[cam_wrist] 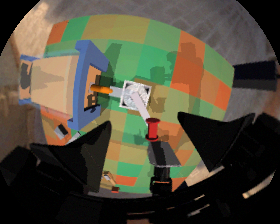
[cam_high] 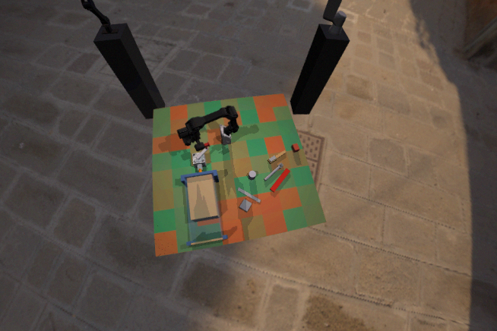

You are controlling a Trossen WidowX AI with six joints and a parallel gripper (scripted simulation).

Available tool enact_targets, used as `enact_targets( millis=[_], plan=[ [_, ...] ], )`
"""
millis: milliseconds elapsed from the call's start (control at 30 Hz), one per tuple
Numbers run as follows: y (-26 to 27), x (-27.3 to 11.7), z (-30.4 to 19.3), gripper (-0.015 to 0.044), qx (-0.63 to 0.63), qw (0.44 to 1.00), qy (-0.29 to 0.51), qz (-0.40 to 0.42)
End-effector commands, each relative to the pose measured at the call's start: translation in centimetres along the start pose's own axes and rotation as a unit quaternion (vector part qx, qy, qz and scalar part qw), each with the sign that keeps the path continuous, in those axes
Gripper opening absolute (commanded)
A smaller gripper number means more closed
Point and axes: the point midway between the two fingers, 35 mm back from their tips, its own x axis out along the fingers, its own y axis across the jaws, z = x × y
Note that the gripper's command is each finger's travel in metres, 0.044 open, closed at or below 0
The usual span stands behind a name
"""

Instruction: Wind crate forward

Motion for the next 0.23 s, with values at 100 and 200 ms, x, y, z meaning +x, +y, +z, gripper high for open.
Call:
enact_targets(
  millis=[100,200],
  plan=[
    [1.9,1.9,3.3,0.0440,0.000,0.998,0.061,-0.007],
    [2.3,2.5,3.9,0.0440,0.001,0.997,0.075,-0.010]
  ],
)
